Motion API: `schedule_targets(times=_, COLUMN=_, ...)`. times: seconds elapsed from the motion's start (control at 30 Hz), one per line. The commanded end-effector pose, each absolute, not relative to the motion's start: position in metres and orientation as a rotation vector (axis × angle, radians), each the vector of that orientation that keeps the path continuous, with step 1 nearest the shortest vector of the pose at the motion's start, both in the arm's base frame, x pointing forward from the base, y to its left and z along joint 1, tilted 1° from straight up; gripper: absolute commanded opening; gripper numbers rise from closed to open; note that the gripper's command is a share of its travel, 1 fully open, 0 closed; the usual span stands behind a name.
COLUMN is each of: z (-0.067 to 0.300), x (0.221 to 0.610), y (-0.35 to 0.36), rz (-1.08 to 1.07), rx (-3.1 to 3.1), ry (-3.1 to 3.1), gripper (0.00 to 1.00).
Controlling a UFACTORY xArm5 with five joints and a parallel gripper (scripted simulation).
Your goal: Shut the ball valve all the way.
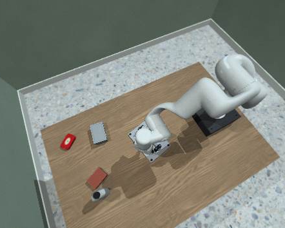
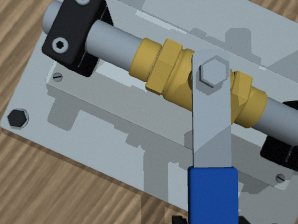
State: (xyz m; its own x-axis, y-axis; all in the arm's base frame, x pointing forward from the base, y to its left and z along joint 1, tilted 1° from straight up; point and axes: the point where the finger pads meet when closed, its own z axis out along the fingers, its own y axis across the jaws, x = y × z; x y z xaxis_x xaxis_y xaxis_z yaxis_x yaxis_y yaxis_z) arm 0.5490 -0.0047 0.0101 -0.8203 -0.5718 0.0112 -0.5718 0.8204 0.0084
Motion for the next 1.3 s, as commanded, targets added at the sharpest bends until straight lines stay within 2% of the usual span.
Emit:
schedule_targets(times=0.0, z=0.012, x=0.552, y=-0.007, rz=-0.005, rx=0.898, ry=-3.0, gripper=0.0)
schedule_targets(times=1.27, z=0.012, x=0.561, y=-0.025, rz=-0.003, rx=0.562, ry=-3.081, gripper=0.0)
